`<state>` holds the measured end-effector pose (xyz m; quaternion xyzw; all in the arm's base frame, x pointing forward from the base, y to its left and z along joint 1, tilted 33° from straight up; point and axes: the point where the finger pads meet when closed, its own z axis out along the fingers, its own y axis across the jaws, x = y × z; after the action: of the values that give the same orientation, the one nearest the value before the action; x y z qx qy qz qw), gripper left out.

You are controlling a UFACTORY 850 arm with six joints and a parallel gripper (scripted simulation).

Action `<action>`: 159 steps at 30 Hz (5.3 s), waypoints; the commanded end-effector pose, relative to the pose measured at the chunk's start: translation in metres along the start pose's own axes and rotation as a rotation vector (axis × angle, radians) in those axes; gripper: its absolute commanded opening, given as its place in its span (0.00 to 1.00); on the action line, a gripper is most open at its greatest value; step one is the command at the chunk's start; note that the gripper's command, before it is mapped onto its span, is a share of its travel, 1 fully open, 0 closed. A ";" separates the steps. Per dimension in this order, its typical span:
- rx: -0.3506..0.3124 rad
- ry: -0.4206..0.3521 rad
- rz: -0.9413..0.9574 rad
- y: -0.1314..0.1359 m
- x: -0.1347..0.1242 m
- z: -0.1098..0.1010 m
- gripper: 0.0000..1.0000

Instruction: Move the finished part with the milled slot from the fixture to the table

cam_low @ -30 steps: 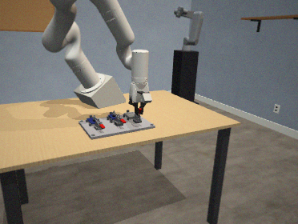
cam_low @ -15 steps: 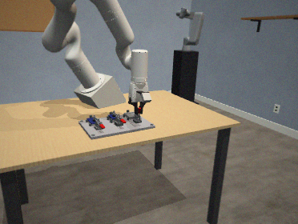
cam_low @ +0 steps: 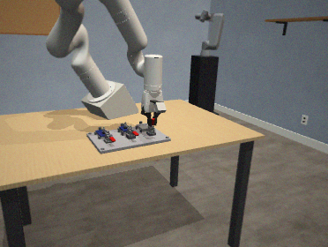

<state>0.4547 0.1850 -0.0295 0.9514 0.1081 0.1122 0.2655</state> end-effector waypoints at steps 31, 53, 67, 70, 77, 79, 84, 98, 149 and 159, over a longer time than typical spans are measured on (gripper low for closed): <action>0.001 0.001 0.000 0.000 -0.001 -0.001 0.00; 0.001 0.001 0.000 0.000 -0.004 0.000 0.00; 0.001 0.001 0.000 0.000 -0.004 0.000 0.47; 0.001 0.001 0.000 0.000 -0.004 0.000 0.47; 0.001 0.002 0.000 0.000 -0.004 0.000 0.47; 0.001 0.001 0.000 0.000 -0.004 0.000 0.47; 0.001 0.001 0.000 0.000 -0.004 0.000 0.47; 0.001 0.001 0.000 0.000 -0.004 -0.005 0.47; 0.001 0.001 0.000 0.000 -0.004 -0.048 1.00; 0.001 0.001 0.000 0.000 -0.004 -0.044 1.00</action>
<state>0.4379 0.2054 0.0075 0.9515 0.1081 0.1119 0.2656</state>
